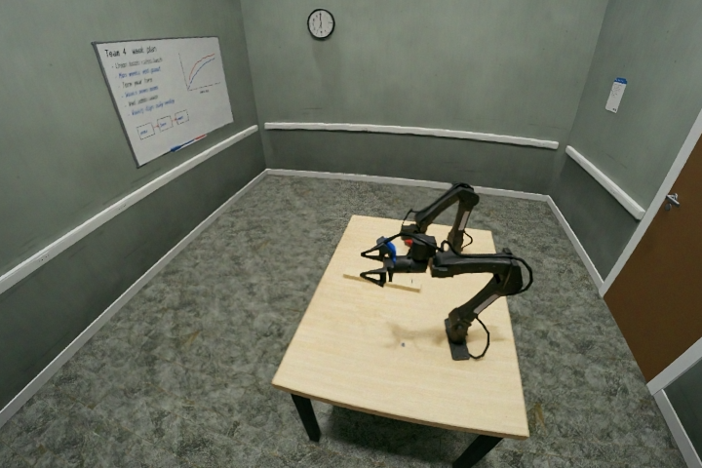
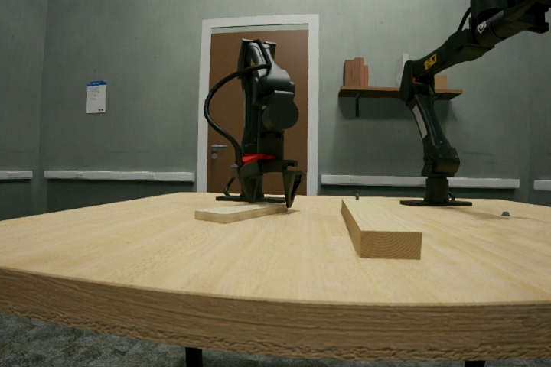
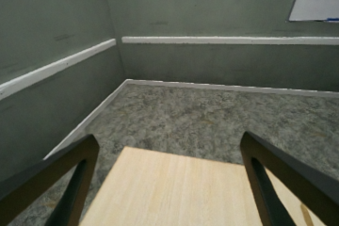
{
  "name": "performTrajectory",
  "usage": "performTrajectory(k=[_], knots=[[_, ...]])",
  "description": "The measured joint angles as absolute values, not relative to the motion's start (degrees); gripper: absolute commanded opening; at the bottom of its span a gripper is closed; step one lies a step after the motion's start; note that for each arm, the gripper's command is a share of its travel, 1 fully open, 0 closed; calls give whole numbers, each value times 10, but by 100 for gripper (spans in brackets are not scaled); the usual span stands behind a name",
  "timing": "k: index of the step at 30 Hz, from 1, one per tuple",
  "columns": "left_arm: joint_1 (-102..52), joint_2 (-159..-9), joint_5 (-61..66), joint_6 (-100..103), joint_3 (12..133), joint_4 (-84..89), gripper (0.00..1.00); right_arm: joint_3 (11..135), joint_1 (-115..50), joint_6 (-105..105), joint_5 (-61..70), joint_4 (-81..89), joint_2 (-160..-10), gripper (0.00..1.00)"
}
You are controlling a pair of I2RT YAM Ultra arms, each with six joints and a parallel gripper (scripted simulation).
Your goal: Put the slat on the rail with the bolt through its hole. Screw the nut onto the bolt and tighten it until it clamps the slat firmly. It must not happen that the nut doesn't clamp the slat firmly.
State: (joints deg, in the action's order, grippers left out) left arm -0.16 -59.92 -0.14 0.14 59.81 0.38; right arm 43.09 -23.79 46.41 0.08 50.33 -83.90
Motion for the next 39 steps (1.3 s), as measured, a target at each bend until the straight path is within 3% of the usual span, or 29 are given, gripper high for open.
performTrajectory(k=[16,17,28,39], knots=[[-2,-599,-1,1,598,4,100,419,-238,464,1,475,-848,100],[-2,-599,-1,1,598,4,100,419,-238,464,1,475,-848,89],[-2,-599,-1,1,598,4,100,419,-238,464,1,475,-848,73],[-2,-599,-1,1,598,4,100,419,-238,464,1,475,-848,72]])
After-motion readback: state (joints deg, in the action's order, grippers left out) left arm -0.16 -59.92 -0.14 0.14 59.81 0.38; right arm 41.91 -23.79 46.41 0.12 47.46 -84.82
